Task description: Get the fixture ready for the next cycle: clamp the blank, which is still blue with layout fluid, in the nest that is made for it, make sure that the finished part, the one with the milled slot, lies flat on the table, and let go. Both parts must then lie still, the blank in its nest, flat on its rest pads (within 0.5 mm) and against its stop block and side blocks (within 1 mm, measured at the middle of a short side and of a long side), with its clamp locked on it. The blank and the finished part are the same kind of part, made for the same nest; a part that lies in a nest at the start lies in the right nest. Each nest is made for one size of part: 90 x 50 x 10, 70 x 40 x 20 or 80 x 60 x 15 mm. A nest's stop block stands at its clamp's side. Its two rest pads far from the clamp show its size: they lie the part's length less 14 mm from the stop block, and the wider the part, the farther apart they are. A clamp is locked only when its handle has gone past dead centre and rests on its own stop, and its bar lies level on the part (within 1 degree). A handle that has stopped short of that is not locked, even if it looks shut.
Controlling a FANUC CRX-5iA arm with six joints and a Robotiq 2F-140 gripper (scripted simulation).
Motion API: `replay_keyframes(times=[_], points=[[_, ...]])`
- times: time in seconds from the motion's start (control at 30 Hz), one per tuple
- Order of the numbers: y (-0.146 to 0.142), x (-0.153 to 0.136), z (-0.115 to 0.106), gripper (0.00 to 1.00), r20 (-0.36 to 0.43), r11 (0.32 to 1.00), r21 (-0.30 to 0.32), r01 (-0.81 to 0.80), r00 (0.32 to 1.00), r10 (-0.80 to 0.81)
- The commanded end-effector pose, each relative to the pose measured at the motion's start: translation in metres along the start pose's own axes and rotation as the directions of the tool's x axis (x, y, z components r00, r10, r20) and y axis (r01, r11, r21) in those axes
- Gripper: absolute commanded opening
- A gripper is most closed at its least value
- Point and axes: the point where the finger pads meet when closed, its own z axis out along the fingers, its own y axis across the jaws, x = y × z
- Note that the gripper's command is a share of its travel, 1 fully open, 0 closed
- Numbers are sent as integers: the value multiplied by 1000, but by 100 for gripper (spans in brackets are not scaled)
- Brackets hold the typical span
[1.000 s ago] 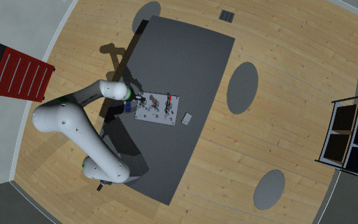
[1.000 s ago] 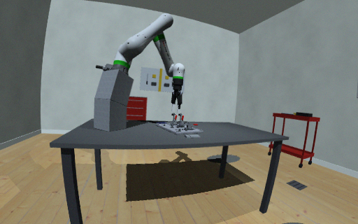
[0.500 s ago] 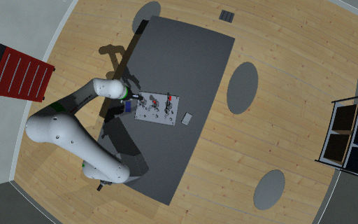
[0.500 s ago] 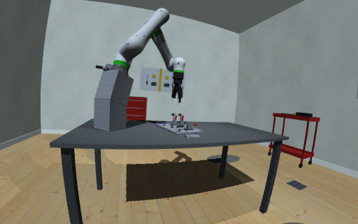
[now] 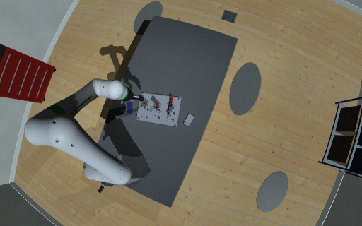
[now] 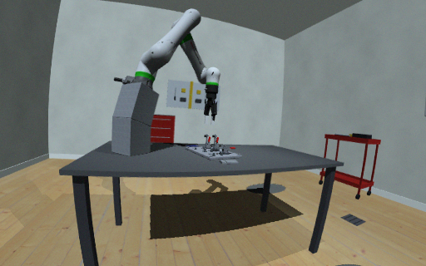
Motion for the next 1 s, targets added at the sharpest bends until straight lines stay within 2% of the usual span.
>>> replay_keyframes(times=[0.0, 0.43, 0.97], points=[[-3, -1, 0, 58, 0, 1000, 0, 0, 1000, 0], [-39, -16, 0, 58, 0, 1000, 0, 0, 1000, 0], [-112, -45, 0, 58, 0, 1000, 0, 0, 1000, 0]])
